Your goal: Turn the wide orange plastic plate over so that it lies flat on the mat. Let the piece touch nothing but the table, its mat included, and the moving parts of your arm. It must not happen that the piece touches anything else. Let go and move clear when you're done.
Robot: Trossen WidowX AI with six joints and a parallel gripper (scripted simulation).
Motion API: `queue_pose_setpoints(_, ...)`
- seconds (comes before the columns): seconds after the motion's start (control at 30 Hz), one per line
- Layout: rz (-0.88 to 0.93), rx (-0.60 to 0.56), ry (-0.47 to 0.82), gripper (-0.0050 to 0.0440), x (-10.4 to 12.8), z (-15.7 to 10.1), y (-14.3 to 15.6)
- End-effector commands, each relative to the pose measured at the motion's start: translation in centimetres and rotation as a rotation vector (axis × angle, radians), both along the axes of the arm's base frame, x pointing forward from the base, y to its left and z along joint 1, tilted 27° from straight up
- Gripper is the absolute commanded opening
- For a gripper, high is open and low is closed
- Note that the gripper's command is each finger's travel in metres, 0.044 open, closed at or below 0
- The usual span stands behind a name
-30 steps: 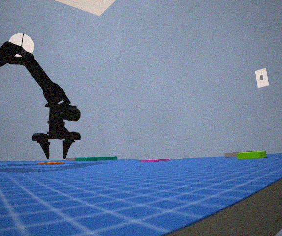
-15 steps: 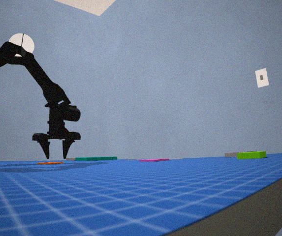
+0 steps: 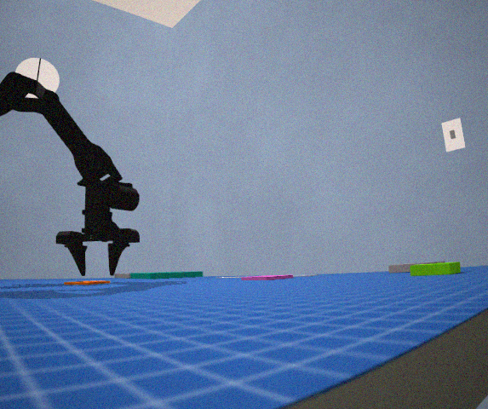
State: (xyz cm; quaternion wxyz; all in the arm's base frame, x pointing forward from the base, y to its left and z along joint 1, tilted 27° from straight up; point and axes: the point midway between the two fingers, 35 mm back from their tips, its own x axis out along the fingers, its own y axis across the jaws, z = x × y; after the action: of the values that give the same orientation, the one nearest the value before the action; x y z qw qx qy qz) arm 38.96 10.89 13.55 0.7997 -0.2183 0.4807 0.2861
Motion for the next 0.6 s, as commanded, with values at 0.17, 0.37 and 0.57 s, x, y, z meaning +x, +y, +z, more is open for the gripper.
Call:
queue_pose_setpoints(0.17, -0.003, 0.004, -0.014, 0.0341, 0.08, 0.31, 0.15)
queue_pose_setpoints(0.37, -0.003, 0.002, -0.010, 0.0341, 0.10, 0.02, 0.17)
queue_pose_setpoints(0.57, -0.002, 0.002, -0.008, 0.0341, 0.16, -0.24, 0.22)
